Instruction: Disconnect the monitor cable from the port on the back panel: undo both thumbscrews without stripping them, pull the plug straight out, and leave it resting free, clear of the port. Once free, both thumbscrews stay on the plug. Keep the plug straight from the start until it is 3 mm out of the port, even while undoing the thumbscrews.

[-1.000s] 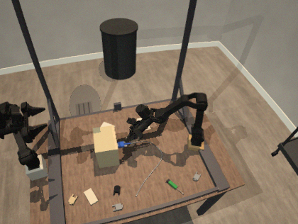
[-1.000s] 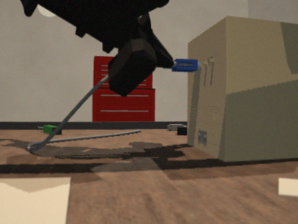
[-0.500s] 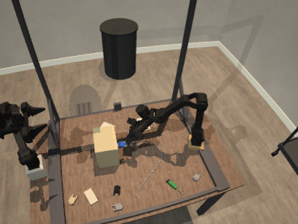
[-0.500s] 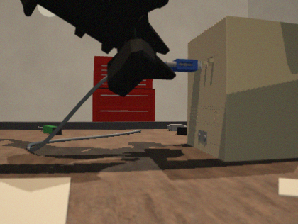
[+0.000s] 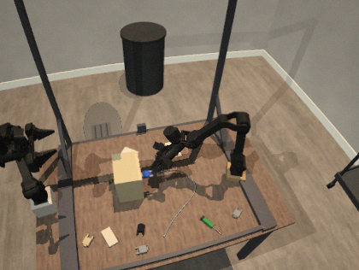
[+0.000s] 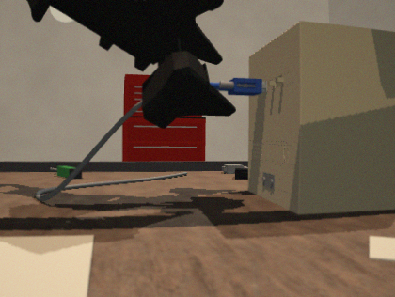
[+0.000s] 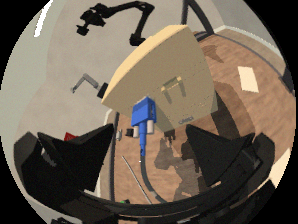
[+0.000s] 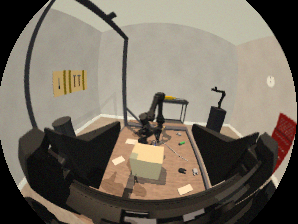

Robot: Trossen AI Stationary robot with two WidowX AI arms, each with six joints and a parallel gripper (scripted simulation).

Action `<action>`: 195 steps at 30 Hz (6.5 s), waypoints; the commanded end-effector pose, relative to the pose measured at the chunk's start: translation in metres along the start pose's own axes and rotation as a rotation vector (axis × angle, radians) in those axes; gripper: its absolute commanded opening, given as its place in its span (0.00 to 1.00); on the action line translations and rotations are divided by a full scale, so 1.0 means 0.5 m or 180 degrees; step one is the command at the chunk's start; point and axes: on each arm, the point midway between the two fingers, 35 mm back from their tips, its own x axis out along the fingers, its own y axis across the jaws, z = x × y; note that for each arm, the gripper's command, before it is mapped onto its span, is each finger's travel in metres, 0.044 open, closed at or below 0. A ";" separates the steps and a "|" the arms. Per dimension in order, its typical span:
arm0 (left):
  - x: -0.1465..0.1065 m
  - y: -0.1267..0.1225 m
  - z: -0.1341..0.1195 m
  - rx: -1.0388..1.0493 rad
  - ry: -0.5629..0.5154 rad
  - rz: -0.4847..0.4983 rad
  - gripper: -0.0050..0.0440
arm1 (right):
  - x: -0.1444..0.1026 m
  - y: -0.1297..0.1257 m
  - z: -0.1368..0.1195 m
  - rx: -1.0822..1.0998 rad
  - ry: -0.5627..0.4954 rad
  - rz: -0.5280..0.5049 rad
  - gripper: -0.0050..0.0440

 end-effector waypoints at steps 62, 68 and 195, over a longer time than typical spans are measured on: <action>-0.002 -0.009 0.009 0.1287 -0.0044 0.0987 0.10 | -0.001 0.003 0.007 -0.0023 -0.0006 0.0011 1.00; -0.002 -0.008 0.010 0.1194 -0.0044 0.0922 0.10 | -0.001 0.003 0.007 -0.0023 -0.0006 0.0011 1.00; -0.001 -0.012 0.008 0.1467 -0.0045 0.1114 0.22 | -0.001 0.003 0.007 -0.0023 -0.0006 0.0011 1.00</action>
